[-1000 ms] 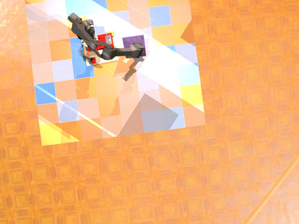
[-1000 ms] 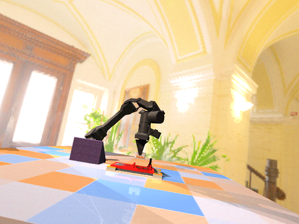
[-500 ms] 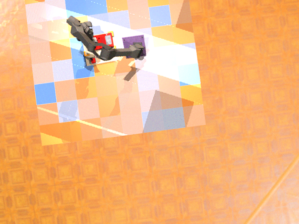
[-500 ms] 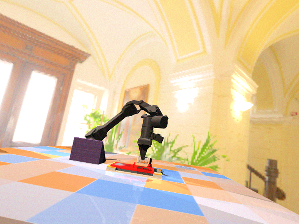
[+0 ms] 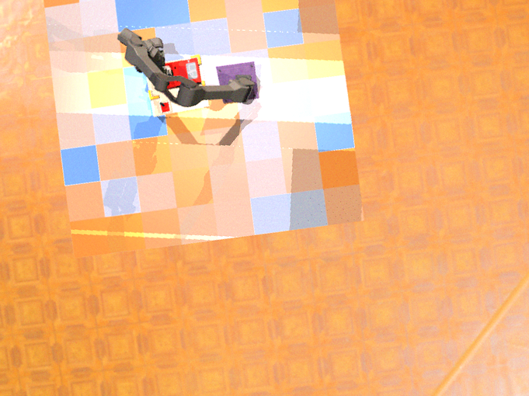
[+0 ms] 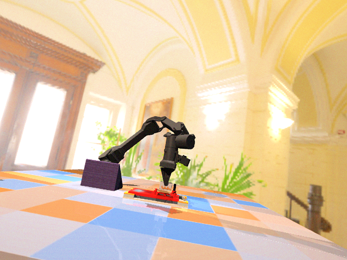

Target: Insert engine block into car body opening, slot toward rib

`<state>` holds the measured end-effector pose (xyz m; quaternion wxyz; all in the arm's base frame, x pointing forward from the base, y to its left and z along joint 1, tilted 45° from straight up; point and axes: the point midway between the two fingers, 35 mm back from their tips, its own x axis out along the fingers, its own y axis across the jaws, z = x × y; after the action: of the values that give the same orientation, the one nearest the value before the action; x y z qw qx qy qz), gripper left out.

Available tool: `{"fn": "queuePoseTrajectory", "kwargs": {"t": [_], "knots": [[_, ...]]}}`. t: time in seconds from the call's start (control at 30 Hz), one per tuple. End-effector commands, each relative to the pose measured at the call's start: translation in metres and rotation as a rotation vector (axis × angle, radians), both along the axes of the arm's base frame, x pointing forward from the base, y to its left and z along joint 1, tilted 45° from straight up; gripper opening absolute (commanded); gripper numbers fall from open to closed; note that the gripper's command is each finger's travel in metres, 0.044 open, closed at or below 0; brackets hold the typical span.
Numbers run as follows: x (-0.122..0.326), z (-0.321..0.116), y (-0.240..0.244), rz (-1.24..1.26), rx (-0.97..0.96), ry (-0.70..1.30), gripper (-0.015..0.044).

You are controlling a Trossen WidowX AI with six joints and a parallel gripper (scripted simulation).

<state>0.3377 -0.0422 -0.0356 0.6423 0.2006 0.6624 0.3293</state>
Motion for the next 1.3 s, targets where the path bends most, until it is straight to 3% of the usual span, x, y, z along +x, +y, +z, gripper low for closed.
{"fn": "queuePoseTrajectory", "kwargs": {"t": [0.0,1.27], "knots": [[0.0019,0.0008,-0.0002,-0.002,0.002,-0.005,0.0158],[0.0009,-0.0024,0.0035,-0.005,0.002,-0.002,0.0158]]}}
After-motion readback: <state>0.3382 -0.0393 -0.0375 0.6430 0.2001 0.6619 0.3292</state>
